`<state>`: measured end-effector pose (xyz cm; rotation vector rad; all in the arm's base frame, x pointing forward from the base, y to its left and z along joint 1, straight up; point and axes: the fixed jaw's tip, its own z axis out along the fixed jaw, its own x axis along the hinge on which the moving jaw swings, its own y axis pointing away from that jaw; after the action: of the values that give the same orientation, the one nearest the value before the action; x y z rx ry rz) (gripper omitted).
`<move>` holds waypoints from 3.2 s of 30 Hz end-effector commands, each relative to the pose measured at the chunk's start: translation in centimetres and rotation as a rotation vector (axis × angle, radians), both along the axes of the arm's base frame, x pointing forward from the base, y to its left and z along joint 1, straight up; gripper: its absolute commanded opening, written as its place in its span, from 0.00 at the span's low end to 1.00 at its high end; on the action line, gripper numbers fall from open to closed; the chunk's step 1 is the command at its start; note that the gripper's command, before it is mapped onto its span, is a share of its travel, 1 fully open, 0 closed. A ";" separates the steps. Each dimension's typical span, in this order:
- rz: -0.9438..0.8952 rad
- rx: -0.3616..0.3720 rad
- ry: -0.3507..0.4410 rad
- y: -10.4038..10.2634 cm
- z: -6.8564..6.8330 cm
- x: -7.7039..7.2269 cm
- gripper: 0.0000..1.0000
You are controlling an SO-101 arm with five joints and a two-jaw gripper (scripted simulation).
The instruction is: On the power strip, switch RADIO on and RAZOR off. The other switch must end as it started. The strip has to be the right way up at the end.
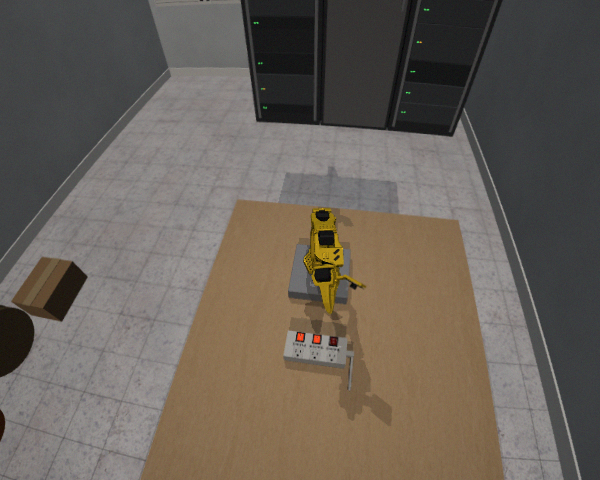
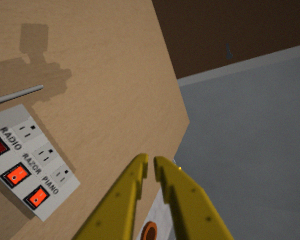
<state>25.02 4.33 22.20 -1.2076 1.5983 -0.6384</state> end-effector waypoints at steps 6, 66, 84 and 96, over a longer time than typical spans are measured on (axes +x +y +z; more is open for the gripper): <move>-0.143 0.200 0.188 -0.7 -2.8 0.1 0.00; -0.864 0.852 0.645 -2.9 -11.9 -1.4 0.00; -0.860 0.851 0.647 -2.8 -15.6 -1.8 0.00; -0.860 0.851 0.647 -2.8 -15.6 -1.8 0.00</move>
<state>23.60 1.47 7.37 -0.0257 2.5446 0.0145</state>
